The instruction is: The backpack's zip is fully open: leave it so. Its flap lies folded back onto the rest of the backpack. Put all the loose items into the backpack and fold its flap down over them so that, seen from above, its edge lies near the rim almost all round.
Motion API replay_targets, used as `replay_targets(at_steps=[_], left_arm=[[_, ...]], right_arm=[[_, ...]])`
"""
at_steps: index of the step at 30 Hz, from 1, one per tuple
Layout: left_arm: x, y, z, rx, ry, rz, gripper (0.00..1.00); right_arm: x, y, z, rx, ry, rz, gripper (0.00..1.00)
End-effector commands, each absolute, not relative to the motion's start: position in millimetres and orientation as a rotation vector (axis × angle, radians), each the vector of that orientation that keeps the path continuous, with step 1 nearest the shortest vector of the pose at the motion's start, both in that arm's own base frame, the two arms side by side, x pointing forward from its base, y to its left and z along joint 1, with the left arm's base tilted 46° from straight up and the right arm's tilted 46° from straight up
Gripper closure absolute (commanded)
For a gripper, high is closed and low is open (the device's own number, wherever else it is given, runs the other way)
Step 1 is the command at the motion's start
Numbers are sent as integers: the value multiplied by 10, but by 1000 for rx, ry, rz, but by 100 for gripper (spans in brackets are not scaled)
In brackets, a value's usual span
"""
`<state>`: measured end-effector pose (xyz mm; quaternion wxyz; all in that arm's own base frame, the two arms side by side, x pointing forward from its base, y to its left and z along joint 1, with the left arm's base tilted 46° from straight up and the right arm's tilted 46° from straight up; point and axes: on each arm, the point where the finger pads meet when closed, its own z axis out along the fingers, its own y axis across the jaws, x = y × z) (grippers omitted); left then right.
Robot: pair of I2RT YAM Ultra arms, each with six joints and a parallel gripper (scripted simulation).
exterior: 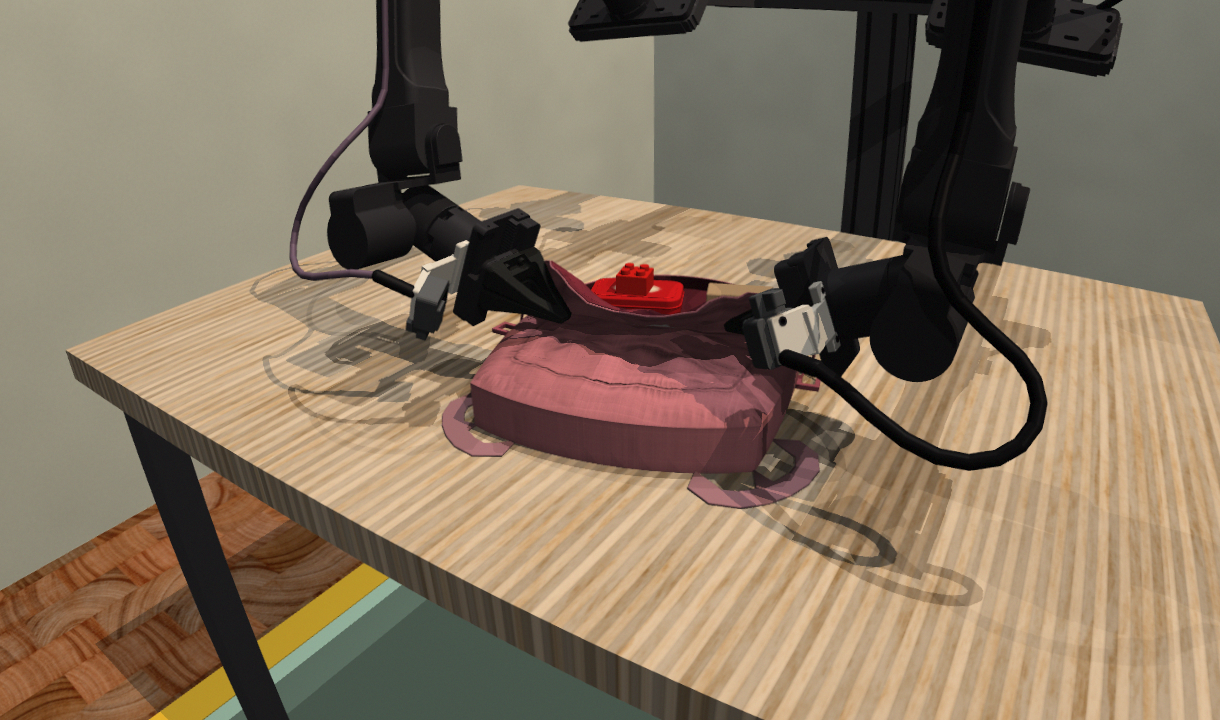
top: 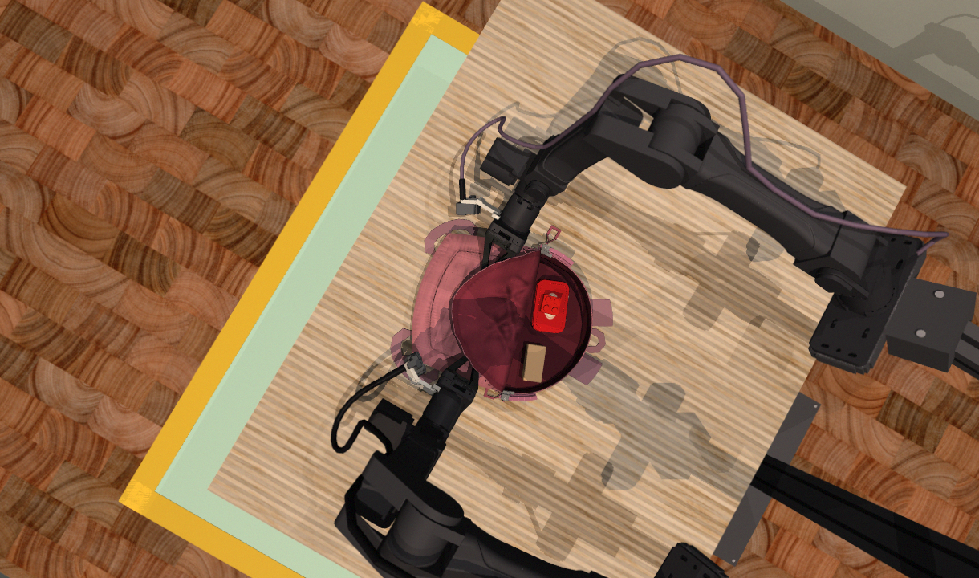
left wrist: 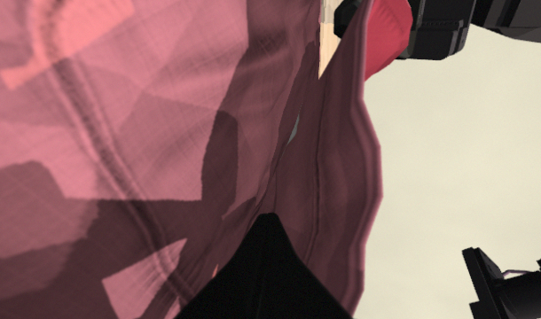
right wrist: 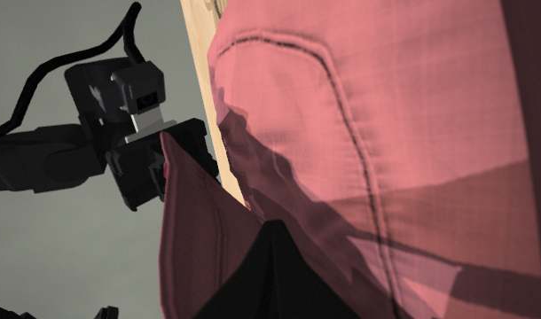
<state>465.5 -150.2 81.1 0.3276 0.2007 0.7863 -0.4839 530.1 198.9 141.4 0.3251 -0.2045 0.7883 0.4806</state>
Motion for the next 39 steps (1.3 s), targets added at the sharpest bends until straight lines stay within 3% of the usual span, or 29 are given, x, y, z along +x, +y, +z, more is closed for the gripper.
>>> replay_targets(at_steps=[1, 39], left_arm=[[4650, -1539, 892, 546, 2039, -1269, 100], [4650, -1539, 892, 546, 2039, -1269, 100]], right_arm=[[5181, 2090, 1535, -577, 2037, 1278, 100], [5245, 2082, 1674, -587, 2020, 1268, 100]])
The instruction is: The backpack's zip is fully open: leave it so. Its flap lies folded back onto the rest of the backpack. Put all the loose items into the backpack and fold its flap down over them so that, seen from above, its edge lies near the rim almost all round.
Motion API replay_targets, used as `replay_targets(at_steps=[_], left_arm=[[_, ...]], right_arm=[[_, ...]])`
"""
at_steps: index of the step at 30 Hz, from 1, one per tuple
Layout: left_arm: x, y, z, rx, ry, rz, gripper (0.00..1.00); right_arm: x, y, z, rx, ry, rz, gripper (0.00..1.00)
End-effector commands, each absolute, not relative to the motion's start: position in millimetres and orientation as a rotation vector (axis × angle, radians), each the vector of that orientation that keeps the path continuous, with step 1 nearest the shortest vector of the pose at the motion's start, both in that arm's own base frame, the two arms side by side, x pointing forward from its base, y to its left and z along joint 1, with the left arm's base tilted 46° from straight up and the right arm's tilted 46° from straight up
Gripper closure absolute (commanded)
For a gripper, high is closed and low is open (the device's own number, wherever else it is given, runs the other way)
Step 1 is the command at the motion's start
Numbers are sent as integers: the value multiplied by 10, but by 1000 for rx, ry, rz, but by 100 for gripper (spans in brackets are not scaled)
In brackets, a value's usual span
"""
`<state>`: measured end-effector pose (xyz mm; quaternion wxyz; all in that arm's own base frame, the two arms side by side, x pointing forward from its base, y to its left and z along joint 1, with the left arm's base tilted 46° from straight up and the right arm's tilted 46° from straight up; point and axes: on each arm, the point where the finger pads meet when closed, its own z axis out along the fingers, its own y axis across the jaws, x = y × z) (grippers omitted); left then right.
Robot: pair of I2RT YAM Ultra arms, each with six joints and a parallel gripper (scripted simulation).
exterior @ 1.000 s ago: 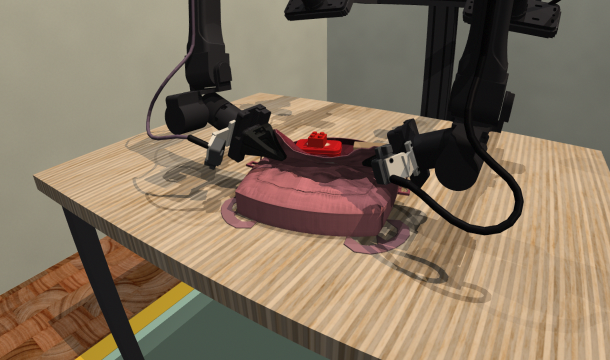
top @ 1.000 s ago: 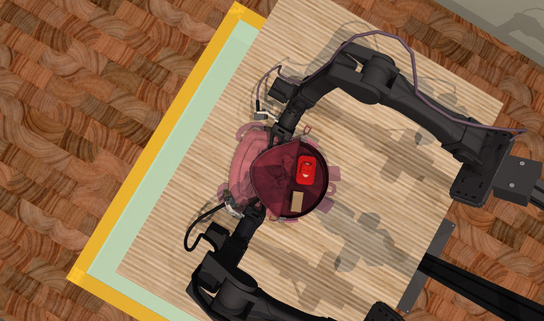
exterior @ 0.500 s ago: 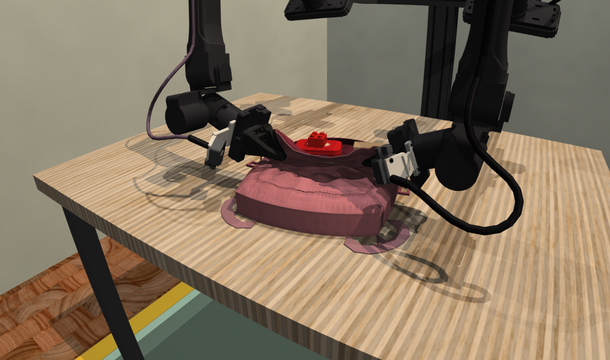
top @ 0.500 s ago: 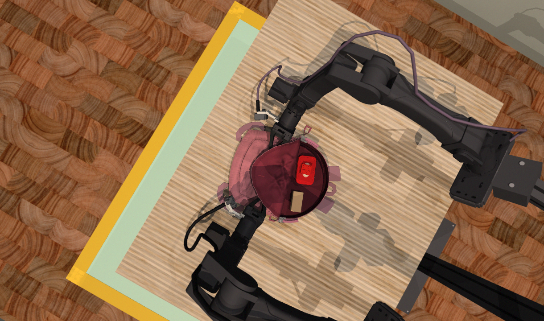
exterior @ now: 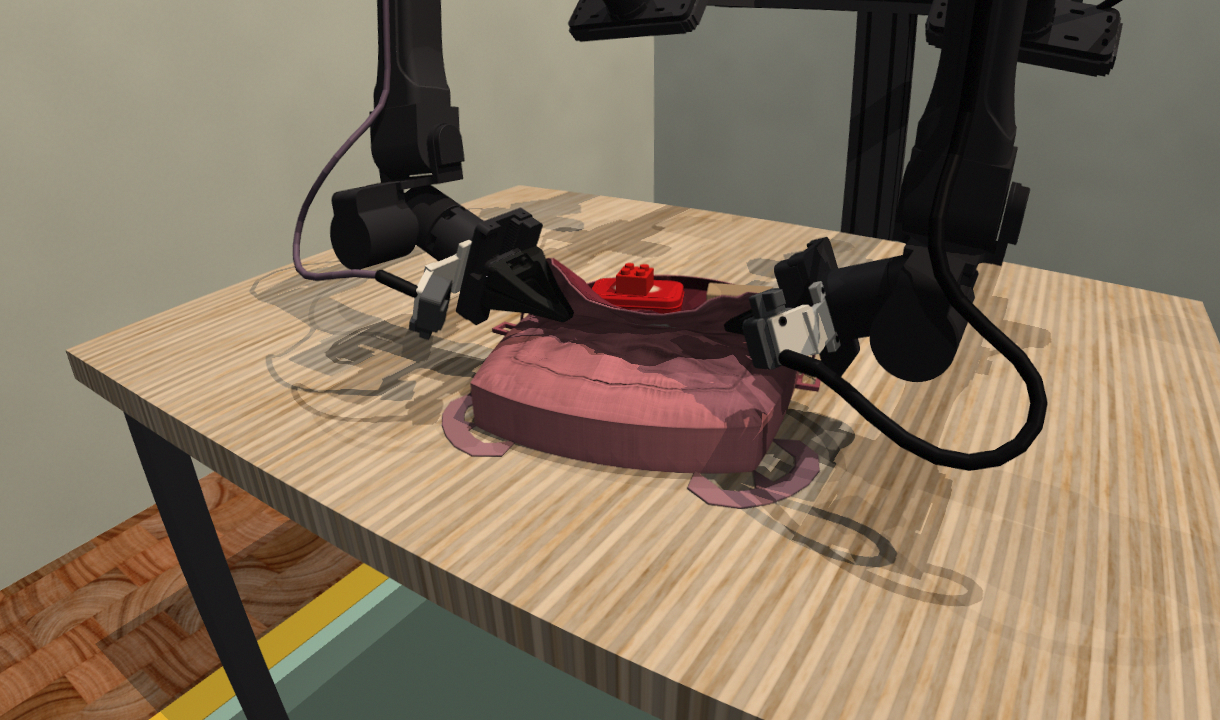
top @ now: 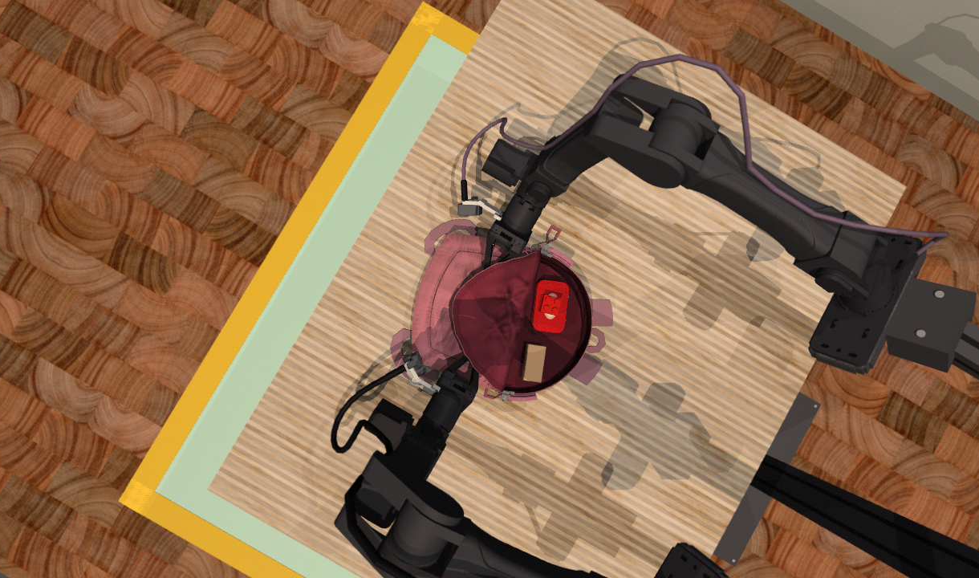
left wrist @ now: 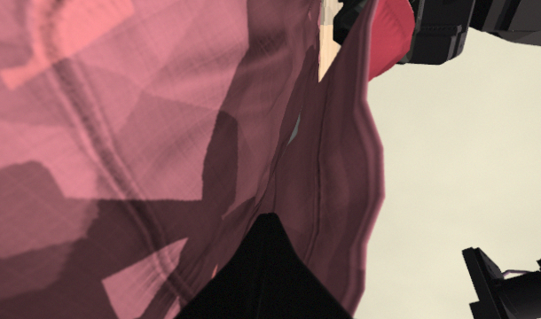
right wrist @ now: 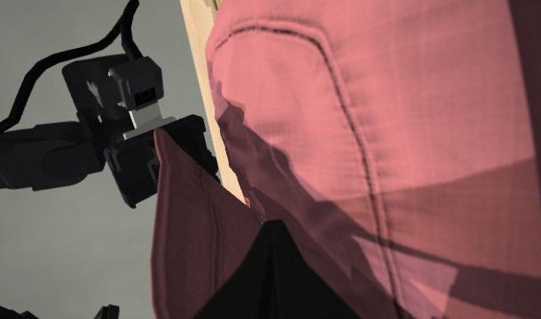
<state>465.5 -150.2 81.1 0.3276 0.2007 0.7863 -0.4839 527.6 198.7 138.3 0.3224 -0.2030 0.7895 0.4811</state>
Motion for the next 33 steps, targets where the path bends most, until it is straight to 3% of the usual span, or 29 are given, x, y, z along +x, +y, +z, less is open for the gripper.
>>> replay_targets(at_steps=[1, 33], left_arm=[[4650, -1539, 892, 546, 2039, -1269, 100], [4234, -1670, 752, 641, 1908, -1096, 100]], right_arm=[[5246, 2081, 1675, -587, 2020, 1268, 100], [4848, 1910, 1519, -624, 1953, 1242, 100]])
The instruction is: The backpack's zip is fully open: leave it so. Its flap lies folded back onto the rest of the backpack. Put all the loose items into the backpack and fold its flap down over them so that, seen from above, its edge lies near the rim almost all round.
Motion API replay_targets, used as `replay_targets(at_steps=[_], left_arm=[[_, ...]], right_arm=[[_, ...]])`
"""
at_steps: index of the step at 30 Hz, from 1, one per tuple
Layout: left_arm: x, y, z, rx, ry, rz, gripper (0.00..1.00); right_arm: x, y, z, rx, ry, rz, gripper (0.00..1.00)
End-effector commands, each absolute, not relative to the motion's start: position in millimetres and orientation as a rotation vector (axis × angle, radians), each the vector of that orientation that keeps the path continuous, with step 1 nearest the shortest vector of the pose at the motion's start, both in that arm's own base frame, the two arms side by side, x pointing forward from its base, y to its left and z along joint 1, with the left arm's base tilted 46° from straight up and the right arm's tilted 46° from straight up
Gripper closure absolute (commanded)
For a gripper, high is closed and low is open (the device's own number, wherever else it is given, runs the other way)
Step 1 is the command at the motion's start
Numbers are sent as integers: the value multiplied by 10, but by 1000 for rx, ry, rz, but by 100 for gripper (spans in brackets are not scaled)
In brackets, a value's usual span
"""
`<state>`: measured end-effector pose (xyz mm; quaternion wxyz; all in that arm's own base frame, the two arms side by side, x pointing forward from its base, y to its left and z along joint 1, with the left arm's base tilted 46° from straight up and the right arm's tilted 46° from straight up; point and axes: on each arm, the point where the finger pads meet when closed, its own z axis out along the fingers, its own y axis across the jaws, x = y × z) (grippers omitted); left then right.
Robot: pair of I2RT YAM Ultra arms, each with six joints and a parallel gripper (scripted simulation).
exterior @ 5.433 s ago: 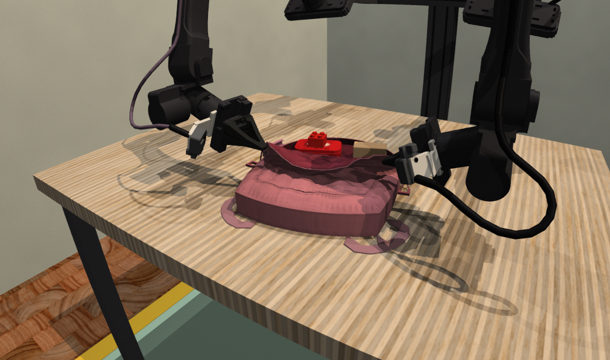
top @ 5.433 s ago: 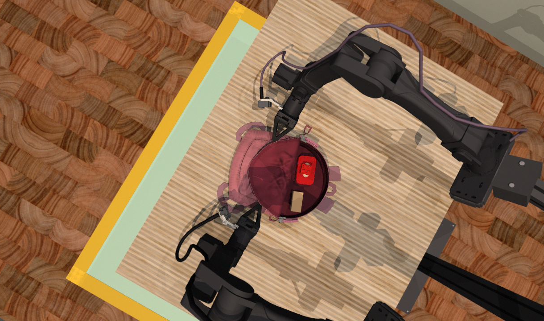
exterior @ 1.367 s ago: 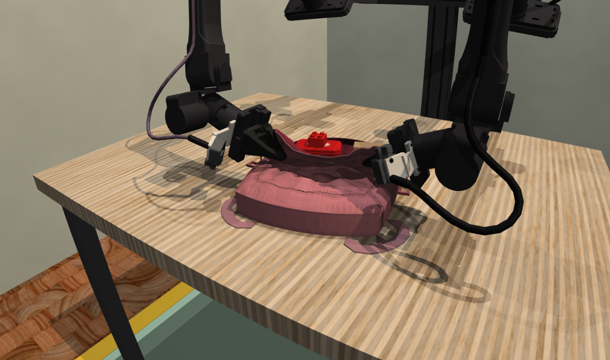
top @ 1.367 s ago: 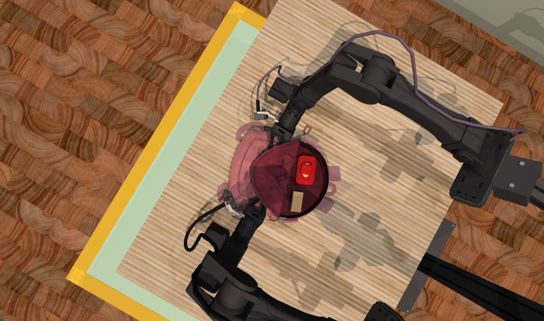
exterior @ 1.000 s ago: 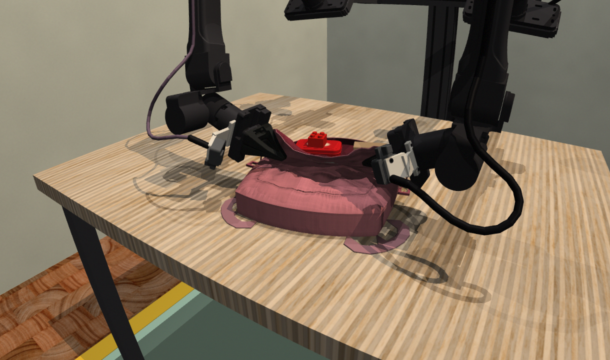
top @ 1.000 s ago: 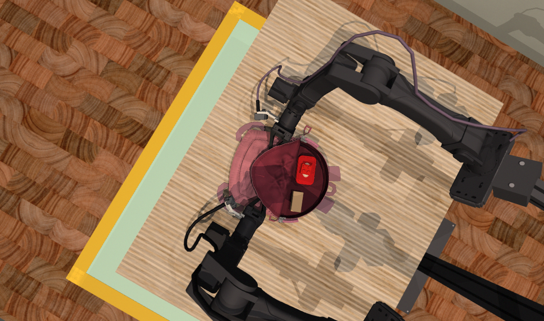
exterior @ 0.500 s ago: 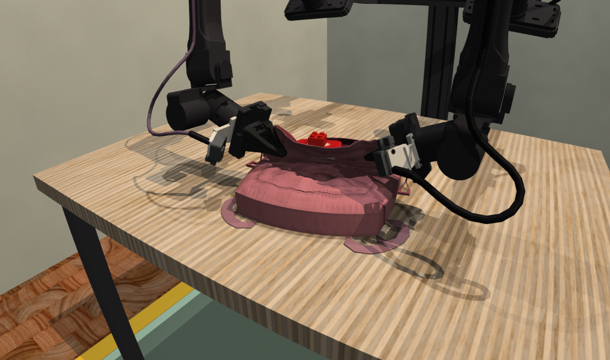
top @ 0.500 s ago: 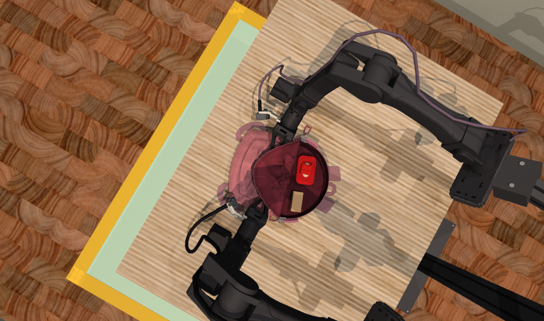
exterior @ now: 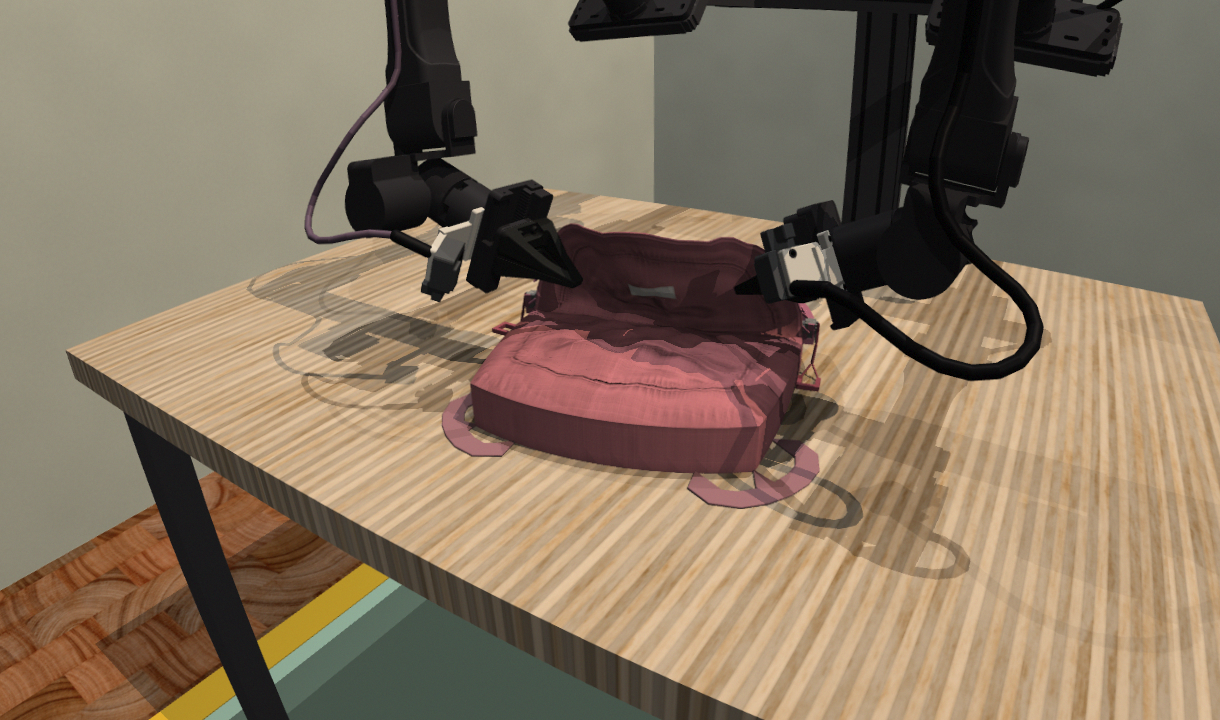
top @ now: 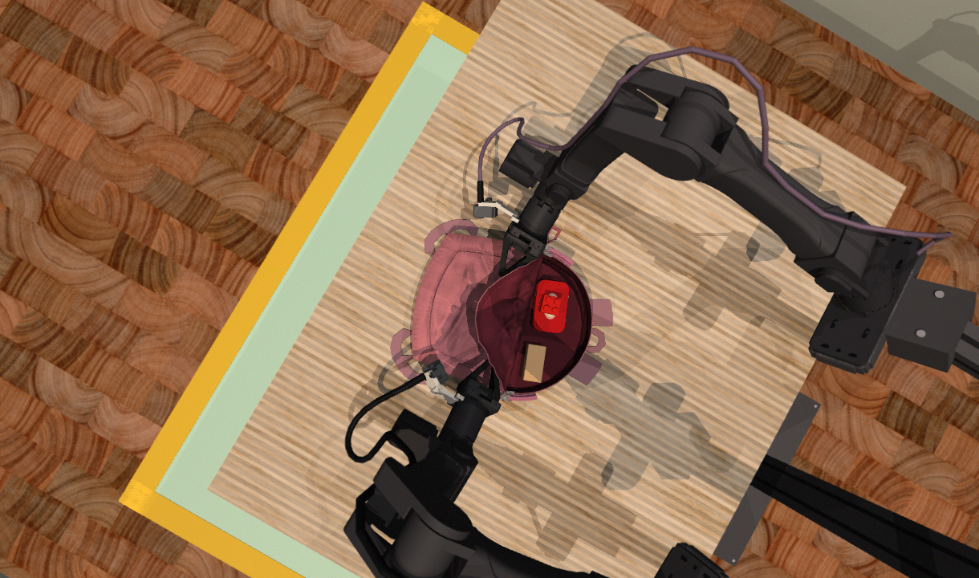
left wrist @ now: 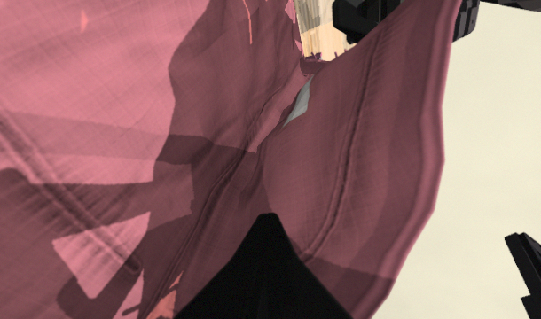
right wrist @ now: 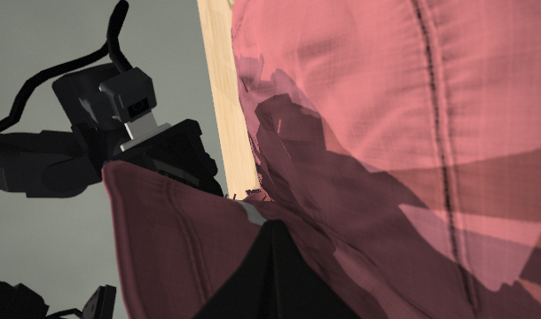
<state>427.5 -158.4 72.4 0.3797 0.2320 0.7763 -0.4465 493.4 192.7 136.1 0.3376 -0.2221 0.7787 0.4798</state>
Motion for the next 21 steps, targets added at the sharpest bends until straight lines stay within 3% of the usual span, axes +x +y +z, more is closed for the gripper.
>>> replay_targets(at_steps=[1, 21], left_arm=[[4214, -1674, 724, 644, 1904, -1088, 100], [3779, -1813, 357, 770, 1685, -832, 100]], right_arm=[[4827, 1911, 1514, -628, 1948, 1242, 100], [4497, 1845, 1368, -689, 1868, 1222, 100]])
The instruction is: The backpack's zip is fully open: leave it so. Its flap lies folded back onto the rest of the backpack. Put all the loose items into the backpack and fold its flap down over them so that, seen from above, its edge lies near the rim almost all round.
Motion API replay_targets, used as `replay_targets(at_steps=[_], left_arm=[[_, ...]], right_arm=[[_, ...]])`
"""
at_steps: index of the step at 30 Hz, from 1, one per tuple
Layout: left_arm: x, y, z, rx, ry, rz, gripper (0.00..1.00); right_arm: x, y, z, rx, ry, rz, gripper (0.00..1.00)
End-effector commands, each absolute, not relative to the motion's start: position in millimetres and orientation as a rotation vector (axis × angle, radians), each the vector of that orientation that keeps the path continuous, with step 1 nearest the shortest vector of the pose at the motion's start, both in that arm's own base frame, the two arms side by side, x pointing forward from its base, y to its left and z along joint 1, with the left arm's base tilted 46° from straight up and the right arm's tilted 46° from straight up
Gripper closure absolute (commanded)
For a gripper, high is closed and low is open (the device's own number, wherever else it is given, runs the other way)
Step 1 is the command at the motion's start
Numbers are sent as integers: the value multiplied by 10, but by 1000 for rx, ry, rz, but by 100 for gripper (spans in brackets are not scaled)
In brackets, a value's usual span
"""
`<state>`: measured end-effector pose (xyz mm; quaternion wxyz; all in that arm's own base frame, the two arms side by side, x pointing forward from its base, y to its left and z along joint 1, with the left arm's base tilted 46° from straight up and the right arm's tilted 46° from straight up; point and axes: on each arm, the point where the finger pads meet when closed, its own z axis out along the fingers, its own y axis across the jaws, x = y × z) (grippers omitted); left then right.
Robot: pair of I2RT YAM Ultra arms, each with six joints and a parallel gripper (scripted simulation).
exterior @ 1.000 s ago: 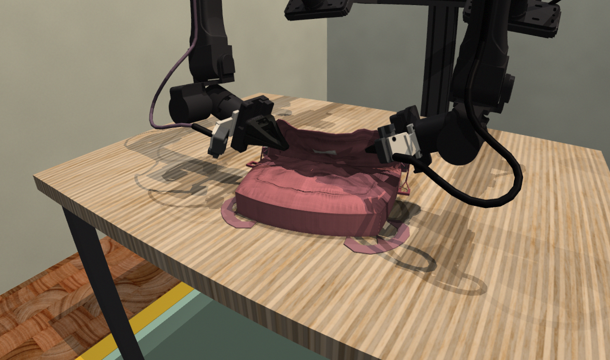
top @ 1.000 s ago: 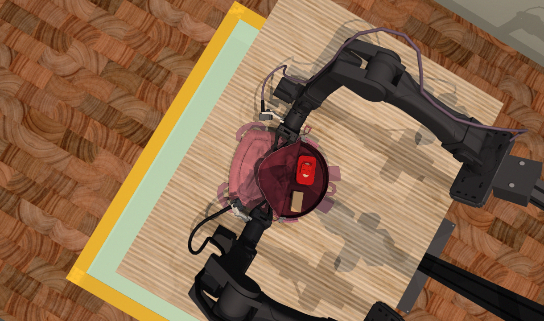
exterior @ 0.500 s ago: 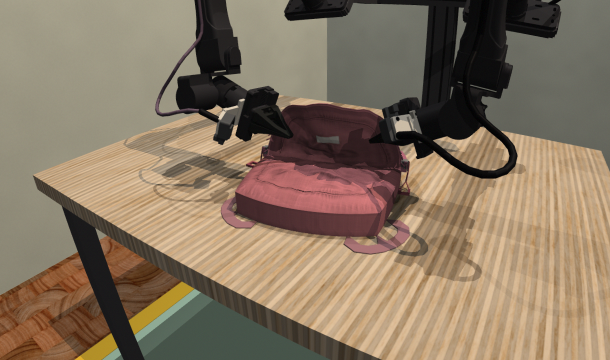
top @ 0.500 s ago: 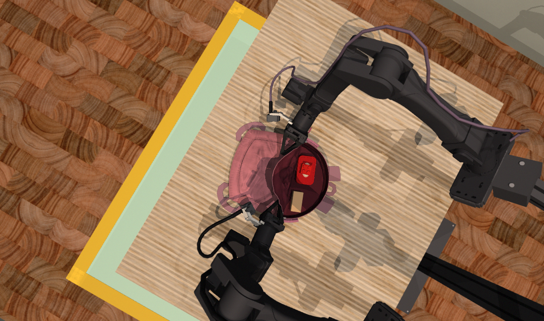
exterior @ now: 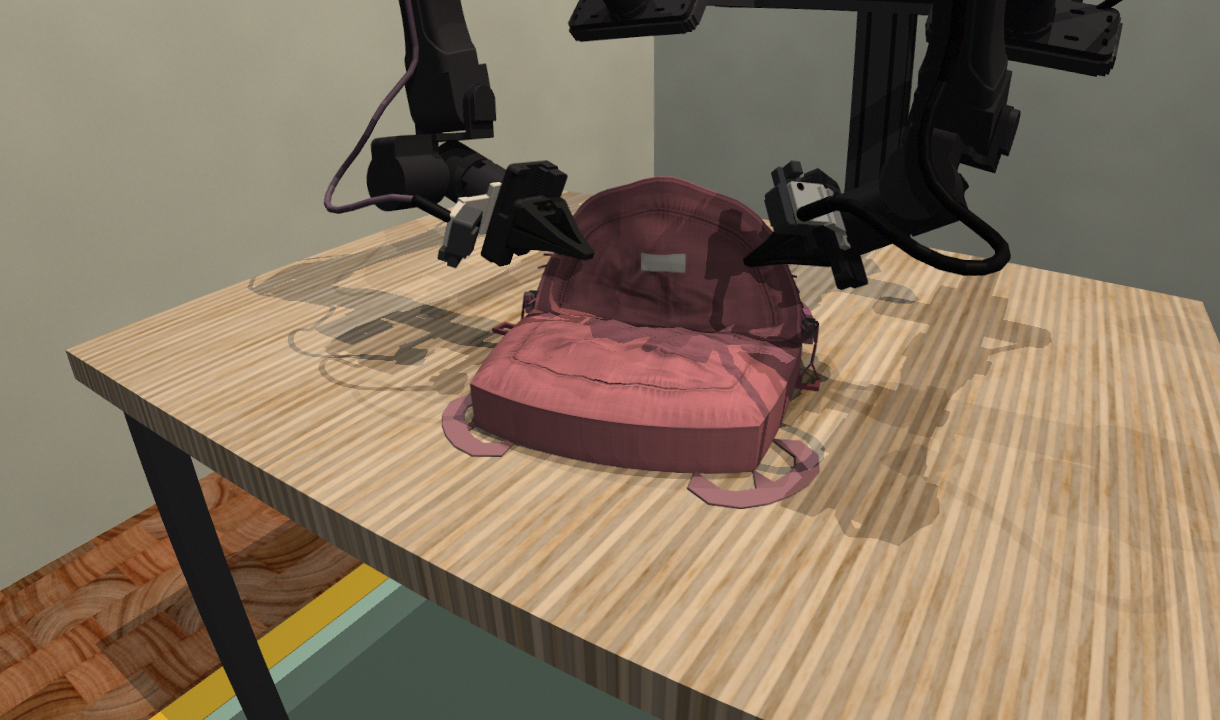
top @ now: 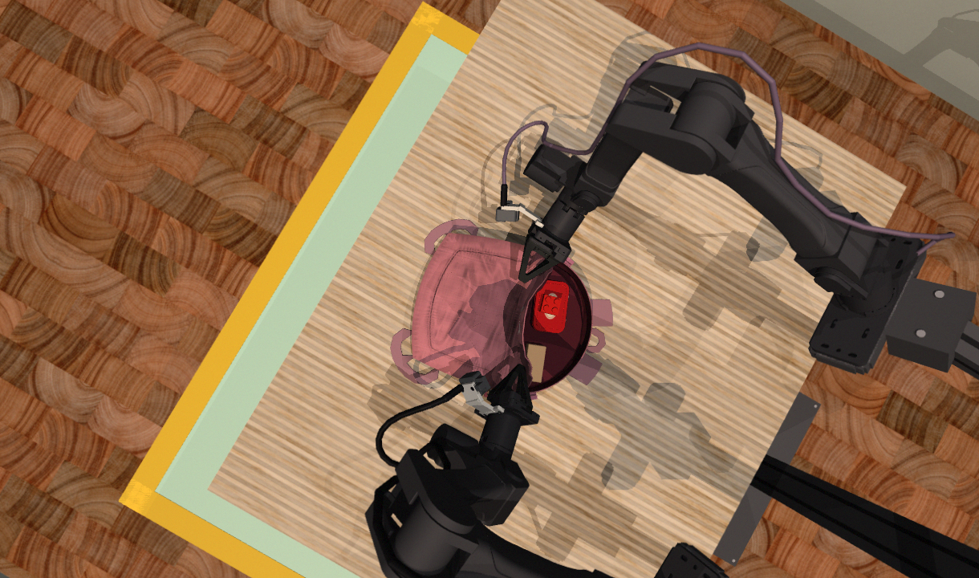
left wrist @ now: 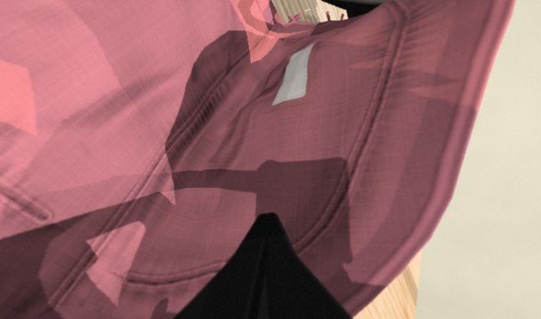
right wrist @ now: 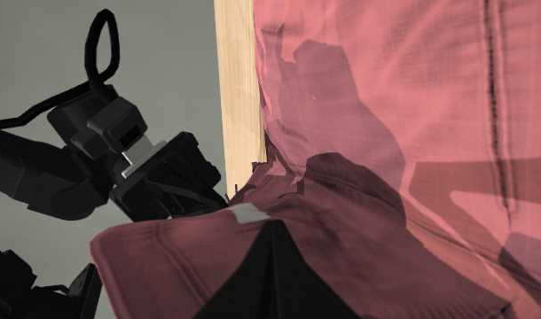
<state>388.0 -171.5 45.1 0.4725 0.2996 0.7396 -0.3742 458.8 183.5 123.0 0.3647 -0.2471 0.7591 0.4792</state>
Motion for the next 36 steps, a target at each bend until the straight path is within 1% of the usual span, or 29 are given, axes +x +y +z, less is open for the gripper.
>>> replay_targets(at_steps=[1, 6, 7, 8, 16, 17, 18, 20, 21, 30, 36], left_arm=[[3779, -1815, 357, 764, 1689, -837, 100], [3827, -1816, 399, 766, 1679, -833, 100], [3970, -1746, 490, 756, 1653, -805, 100], [3978, -1744, 498, 756, 1653, -805, 100], [3817, -1784, 409, 767, 1684, -847, 100], [3816, -1781, 407, 766, 1684, -846, 100], [3814, -1779, 405, 766, 1684, -846, 100], [3822, -1689, 554, 777, 1646, -813, 100], [3802, -1662, 551, 776, 1650, -815, 100], [3664, -1471, 556, 769, 1670, -825, 100], [3556, -1309, 592, 768, 1669, -826, 100]], right_arm=[[4482, 1834, 1358, -691, 1864, 1220, 100], [4444, 1802, 1320, -696, 1851, 1214, 100], [4413, 1836, 1308, -701, 1850, 1224, 100], [4402, 1820, 1295, -705, 1844, 1219, 100], [4304, 1757, 1181, -730, 1805, 1202, 100], [4161, 1691, 885, -746, 1786, 1203, 100], [4155, 1689, 879, -746, 1786, 1203, 100], [4137, 1628, 940, -752, 1776, 1197, 100], [4132, 1598, 1041, -763, 1756, 1182, 100], [4038, 1385, 1056, -749, 1776, 1198, 100], [4081, 1188, 1212, -771, 1745, 1170, 100]])
